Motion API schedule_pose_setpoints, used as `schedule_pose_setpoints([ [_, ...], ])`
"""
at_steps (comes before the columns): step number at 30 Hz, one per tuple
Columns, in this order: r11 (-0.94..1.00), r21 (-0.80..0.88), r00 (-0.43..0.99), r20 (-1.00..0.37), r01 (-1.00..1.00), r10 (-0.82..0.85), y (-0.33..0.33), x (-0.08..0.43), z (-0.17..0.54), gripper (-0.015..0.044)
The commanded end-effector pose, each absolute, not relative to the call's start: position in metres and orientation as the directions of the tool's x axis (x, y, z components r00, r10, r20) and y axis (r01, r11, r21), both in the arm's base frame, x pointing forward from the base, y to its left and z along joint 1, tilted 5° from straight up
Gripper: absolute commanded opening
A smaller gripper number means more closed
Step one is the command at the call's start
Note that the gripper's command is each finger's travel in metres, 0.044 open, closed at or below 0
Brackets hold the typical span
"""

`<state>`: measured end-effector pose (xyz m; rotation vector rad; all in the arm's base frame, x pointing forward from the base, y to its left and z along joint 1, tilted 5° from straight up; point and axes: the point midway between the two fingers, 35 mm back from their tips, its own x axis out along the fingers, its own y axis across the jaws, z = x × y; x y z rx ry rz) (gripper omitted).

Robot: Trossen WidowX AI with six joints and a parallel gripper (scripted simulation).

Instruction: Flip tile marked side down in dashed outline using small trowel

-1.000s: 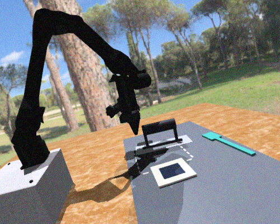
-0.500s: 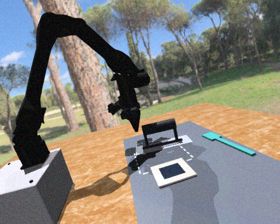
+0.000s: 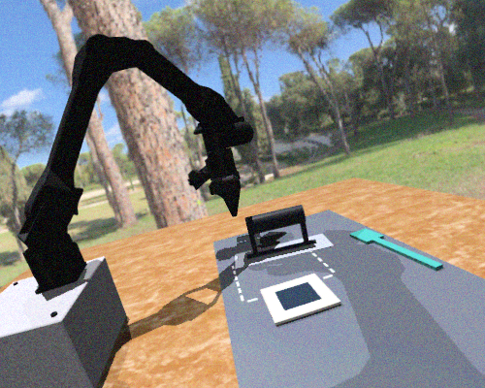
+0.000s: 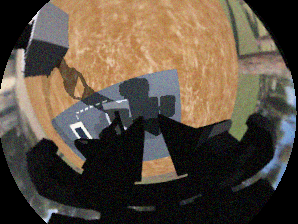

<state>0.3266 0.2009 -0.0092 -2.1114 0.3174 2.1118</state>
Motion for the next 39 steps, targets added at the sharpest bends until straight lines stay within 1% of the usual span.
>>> schedule_pose_setpoints([
  [1,-0.968,0.051,-0.007,-0.999,-0.247,-0.051,0.1992,0.3265,-0.0096,0.0100],
  [25,-0.968,0.052,-0.007,-0.999,-0.247,-0.051,0.2001,0.3267,-0.0094,0.0100],
  [29,-0.968,0.052,-0.008,-0.999,-0.247,-0.051,0.2001,0.3267,-0.0094,0.0000],
  [39,-0.968,0.052,-0.008,-0.999,-0.247,-0.051,0.2001,0.3267,-0.0094,0.0000],
])
